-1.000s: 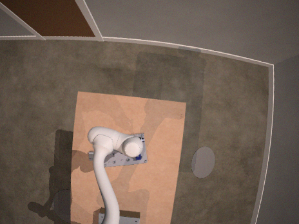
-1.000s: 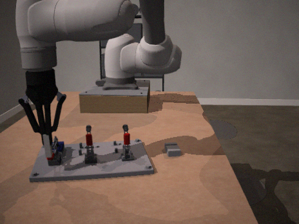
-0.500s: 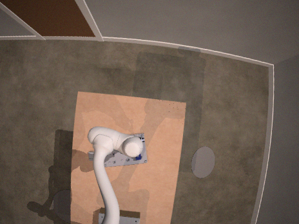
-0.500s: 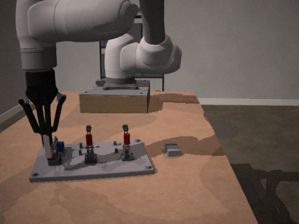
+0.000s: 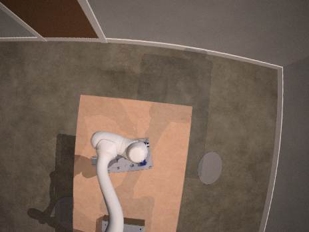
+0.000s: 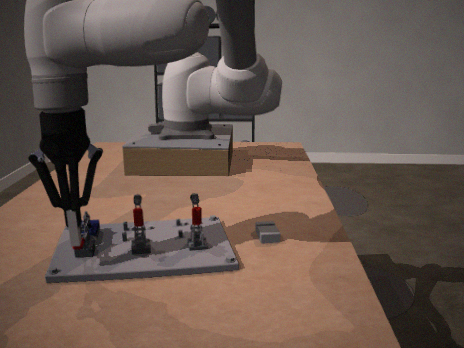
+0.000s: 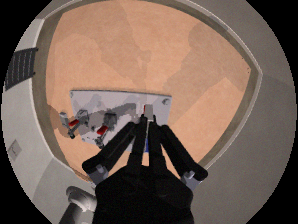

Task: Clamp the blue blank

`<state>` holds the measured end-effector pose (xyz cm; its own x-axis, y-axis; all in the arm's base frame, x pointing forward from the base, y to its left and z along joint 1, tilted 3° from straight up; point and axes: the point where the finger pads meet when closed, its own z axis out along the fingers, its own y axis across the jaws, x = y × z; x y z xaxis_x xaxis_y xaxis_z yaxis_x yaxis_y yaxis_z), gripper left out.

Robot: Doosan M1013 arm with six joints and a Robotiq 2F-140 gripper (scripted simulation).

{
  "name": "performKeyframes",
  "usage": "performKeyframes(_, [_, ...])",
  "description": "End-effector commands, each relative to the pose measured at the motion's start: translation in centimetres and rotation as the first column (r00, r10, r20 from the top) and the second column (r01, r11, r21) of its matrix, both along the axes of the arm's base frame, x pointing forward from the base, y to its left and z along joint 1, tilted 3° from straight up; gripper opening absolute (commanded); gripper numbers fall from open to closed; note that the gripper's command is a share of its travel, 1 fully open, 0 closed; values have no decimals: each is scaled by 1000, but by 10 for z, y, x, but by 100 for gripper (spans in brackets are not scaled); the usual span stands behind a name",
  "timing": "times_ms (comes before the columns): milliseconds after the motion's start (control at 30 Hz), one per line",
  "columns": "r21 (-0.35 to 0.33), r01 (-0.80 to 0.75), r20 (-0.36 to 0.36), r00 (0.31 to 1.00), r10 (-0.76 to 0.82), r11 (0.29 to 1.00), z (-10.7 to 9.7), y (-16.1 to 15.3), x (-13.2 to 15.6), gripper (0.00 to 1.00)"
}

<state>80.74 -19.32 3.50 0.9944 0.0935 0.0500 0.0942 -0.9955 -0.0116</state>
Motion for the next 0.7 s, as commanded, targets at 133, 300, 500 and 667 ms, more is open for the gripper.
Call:
performKeyframes(133, [-2,0,-1,1000,0,1000,-5,-2,-1,0])
performKeyframes(300, [-2,0,-1,1000,0,1000,-7,-2,-1,0])
performKeyframes(500, [-2,0,-1,1000,0,1000,-7,-2,-1,0])
performKeyframes(667, [-2,0,-1,1000,0,1000,-7,-2,-1,0])
